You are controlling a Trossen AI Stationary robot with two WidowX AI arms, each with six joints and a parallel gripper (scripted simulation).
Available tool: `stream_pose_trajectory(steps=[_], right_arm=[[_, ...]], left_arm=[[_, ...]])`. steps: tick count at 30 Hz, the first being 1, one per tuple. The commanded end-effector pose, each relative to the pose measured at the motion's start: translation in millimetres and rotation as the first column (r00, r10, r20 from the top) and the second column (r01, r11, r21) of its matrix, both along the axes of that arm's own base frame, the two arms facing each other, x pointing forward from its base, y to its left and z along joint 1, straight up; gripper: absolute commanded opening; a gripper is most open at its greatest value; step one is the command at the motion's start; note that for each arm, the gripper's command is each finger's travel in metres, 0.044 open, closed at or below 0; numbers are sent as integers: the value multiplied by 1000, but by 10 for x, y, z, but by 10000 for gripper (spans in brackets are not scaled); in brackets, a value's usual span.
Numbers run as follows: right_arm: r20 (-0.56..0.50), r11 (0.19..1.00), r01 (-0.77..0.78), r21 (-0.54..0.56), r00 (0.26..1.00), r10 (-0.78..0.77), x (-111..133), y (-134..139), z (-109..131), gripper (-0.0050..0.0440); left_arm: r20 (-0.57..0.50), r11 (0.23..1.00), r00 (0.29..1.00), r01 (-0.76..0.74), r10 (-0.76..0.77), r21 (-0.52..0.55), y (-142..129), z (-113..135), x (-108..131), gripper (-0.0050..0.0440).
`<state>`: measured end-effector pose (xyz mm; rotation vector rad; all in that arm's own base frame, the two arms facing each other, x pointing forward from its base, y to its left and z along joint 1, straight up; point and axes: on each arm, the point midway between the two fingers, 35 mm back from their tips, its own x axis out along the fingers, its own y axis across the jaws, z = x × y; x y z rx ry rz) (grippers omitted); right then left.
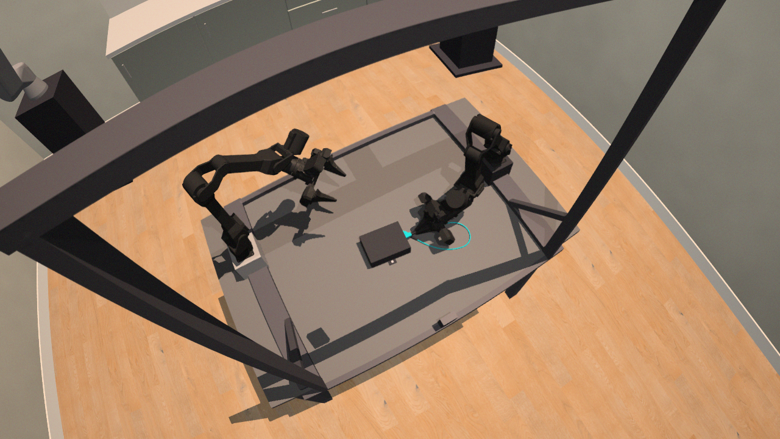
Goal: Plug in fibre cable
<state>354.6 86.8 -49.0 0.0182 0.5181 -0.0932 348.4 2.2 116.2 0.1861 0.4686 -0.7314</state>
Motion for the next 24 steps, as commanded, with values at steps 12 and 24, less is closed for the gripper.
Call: stream_pose_trajectory(steps=[12,24], right_arm=[[43,1000,5,15,999,-6,310,-13,347,-50],[47,1000,8,14,999,-9,458,-57,535,-50]], left_arm=[[21,1000,1000,0,0,7,11,71,23,440],[21,1000,1000,0,0,7,11,71,23,440]])
